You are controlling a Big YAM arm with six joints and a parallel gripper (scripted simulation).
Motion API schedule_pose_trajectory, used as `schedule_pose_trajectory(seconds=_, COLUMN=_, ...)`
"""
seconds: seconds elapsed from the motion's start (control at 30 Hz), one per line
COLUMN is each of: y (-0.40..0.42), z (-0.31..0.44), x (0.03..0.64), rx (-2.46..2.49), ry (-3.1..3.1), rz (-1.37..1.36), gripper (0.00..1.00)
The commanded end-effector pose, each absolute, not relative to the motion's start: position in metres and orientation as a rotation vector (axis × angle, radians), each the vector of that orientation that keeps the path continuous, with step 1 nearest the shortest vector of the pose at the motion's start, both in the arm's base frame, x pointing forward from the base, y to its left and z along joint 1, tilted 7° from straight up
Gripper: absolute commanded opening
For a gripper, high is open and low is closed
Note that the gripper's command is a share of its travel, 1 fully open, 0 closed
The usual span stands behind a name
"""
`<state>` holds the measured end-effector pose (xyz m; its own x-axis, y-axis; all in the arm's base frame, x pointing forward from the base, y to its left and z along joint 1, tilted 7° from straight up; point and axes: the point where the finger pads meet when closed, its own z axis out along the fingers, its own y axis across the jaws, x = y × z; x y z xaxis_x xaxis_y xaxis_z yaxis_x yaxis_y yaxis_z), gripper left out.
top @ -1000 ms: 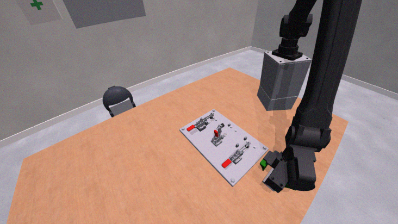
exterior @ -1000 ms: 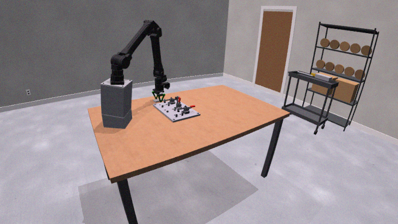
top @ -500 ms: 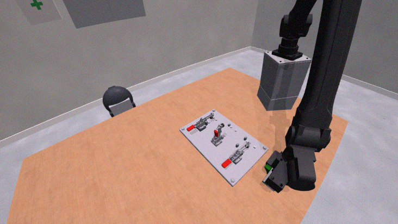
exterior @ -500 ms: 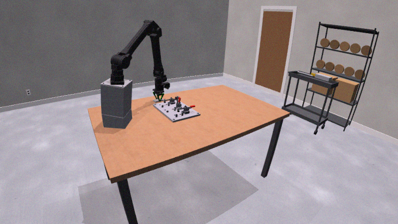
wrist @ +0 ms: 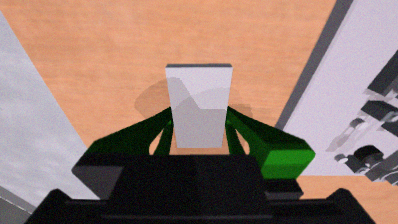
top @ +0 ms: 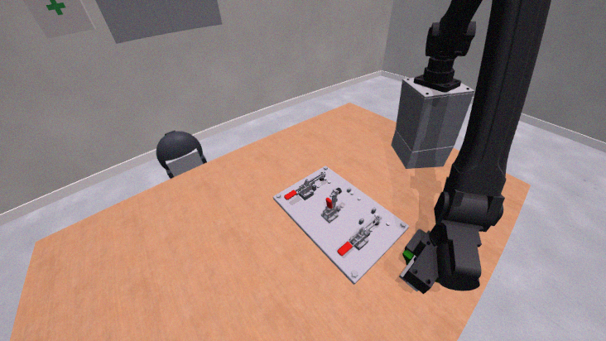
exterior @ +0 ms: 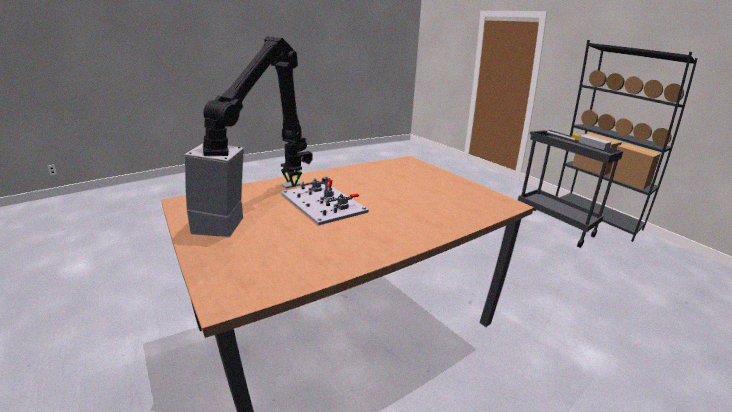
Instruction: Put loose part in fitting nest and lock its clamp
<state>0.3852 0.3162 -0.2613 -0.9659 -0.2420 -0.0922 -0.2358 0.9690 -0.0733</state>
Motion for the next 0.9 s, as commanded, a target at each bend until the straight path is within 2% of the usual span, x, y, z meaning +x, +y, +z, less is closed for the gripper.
schedule_pose_trajectory(seconds=0.0, y=0.316, z=-0.268, x=0.394, rx=-0.365, ry=3.012, rz=-0.088, gripper=0.0)
schedule_pose_trajectory(seconds=0.67, y=0.314, z=-0.268, x=0.391, rx=-0.367, ry=3.02, rz=-0.095, gripper=0.0)
schedule_pose_trajectory(seconds=0.87, y=0.317, z=-0.246, x=0.392, rx=-0.365, ry=3.009, rz=-0.083, gripper=0.0)
